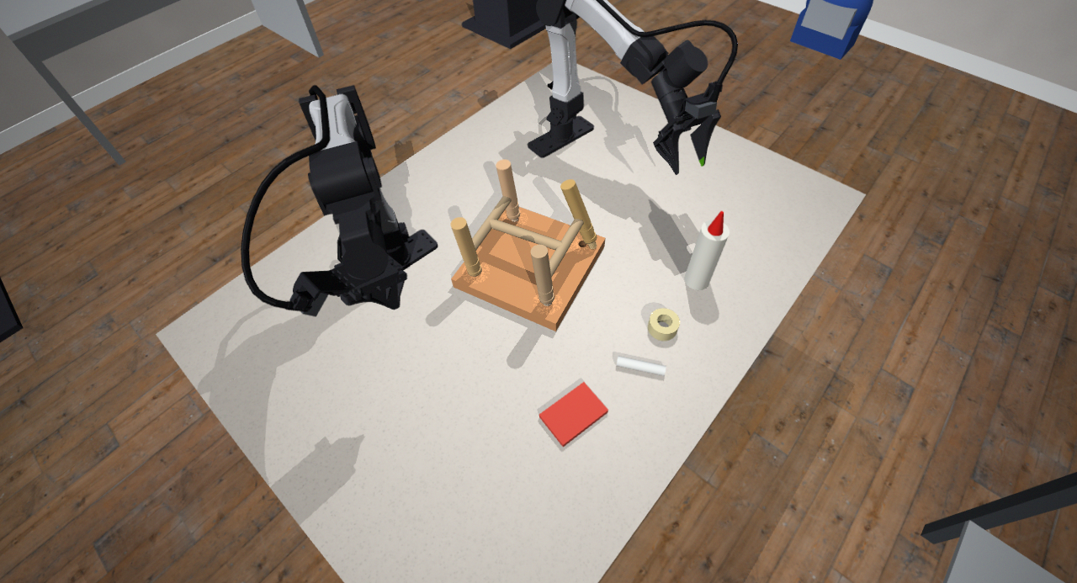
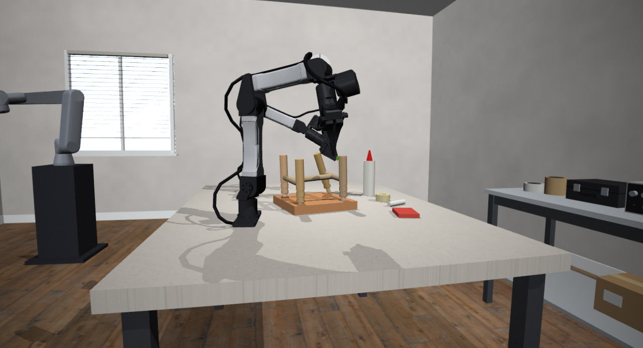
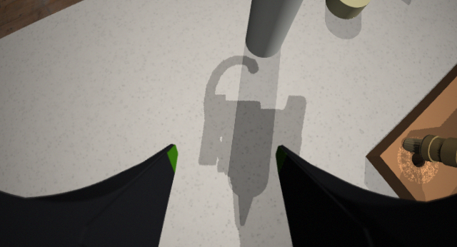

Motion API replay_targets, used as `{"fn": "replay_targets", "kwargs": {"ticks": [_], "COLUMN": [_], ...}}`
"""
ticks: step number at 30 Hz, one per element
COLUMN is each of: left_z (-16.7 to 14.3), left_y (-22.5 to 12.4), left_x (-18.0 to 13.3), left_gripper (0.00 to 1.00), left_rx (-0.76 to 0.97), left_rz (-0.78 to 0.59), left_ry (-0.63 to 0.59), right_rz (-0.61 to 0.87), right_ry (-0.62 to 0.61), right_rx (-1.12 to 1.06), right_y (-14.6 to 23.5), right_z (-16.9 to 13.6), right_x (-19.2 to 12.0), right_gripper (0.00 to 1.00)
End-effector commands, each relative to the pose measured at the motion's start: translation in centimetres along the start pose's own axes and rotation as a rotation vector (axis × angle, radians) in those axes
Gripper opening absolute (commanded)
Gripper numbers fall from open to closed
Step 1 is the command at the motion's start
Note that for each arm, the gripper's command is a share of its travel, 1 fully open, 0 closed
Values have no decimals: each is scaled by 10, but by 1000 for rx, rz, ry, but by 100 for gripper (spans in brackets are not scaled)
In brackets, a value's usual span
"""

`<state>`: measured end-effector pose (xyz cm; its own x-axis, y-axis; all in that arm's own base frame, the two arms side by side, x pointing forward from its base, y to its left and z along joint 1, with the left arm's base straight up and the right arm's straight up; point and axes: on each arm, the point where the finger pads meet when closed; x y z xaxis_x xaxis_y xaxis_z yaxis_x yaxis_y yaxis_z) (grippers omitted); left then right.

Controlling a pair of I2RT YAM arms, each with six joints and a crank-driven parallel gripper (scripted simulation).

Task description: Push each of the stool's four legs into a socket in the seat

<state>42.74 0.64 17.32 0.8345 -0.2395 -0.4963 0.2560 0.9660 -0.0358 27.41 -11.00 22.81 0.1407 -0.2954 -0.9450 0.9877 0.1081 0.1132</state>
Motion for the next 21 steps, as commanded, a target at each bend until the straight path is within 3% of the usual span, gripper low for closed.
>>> {"fn": "replay_targets", "kwargs": {"ticks": [1,8,9,21], "left_z": [4,4,4,4], "left_y": [0,0,0,0], "left_x": [-1,-1,-1,-1], "left_gripper": [74,74,74,74], "left_rx": [4,4,4,4], "left_rz": [2,2,2,2], "left_ry": [-12,-12,-12,-12], "right_rz": [8,8,8,8], "right_ry": [-5,-5,-5,-5], "right_rx": [2,2,2,2], "right_y": [1,1,1,1], "right_z": [1,1,1,1], "right_x": [-2,-2,-2,-2], "right_gripper": [0,0,74,74]}}
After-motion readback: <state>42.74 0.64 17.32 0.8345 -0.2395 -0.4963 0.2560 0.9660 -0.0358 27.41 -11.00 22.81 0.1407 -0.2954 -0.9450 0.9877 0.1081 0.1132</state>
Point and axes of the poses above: on each arm, the point where the finger pads meet when closed, its own x axis out along the fingers, its own y axis across the jaws, z = x × y, and after that the axes turned 2 degrees about -x, right-handed
